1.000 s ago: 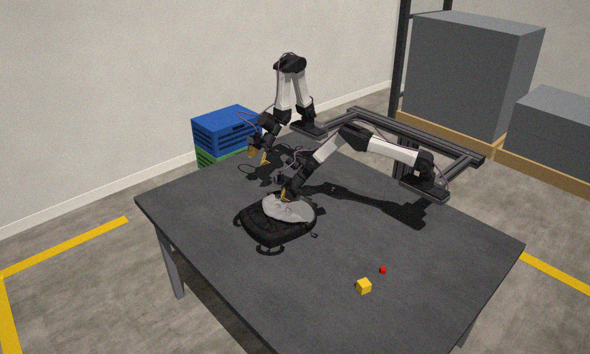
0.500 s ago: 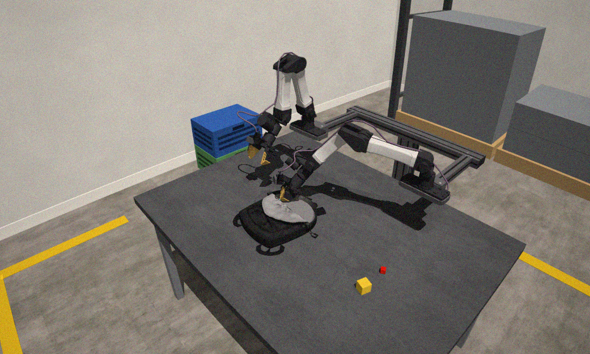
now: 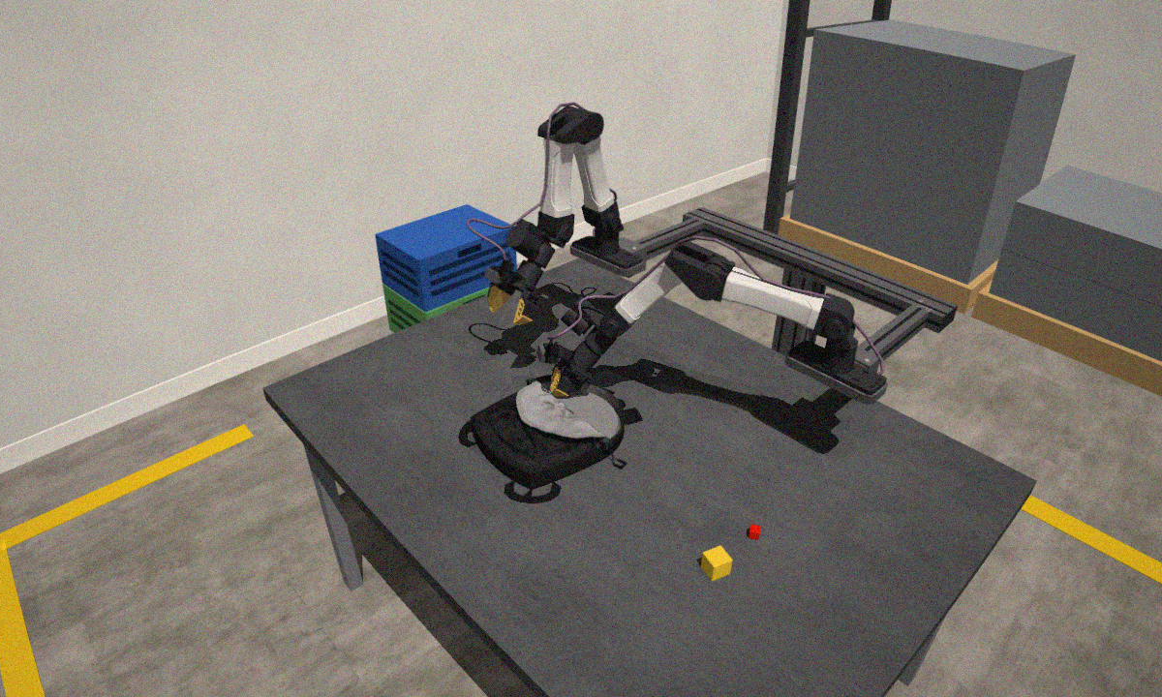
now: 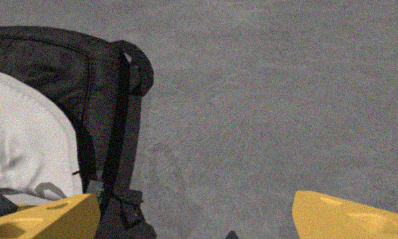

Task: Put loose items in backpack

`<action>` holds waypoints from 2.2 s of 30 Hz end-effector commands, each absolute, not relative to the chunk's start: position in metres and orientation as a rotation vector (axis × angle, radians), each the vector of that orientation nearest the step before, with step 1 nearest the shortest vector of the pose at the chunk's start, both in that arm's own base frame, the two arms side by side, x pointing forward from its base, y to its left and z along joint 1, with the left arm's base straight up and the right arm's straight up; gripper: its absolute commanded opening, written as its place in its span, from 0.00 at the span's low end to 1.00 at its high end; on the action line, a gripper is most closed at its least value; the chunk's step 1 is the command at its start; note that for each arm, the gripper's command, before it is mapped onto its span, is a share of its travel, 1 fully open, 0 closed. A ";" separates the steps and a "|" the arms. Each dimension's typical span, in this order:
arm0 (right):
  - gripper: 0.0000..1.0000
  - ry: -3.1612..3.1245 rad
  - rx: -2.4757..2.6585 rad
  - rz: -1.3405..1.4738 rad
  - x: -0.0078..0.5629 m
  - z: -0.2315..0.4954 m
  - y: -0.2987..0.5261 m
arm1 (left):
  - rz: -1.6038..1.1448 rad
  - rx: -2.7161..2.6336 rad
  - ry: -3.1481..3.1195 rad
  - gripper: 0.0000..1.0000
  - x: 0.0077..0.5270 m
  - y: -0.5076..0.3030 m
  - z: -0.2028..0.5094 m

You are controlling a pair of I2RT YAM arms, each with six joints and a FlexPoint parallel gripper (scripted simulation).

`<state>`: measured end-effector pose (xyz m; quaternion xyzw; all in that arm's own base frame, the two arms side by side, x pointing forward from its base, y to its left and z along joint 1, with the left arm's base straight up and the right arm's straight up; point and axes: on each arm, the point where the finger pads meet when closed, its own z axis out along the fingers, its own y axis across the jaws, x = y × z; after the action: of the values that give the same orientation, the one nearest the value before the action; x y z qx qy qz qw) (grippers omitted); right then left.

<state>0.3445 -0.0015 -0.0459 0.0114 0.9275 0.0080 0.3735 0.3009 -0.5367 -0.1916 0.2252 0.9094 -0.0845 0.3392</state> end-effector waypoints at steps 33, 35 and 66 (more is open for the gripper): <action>0.90 2.342 0.029 0.023 0.352 -0.037 -0.004 | -0.237 0.575 2.355 0.03 0.303 -0.542 -0.184; 0.90 2.342 0.029 0.023 0.352 -0.037 -0.004 | -0.237 0.575 2.355 0.03 0.303 -0.542 -0.184; 0.90 2.342 0.029 0.023 0.352 -0.037 -0.004 | -0.238 0.574 2.354 0.13 0.302 -0.543 -0.184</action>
<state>0.3445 -0.0015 -0.0459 0.0114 0.9275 0.0080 0.3735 0.3014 -0.5372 -0.1915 0.2242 0.9087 -0.0850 0.3418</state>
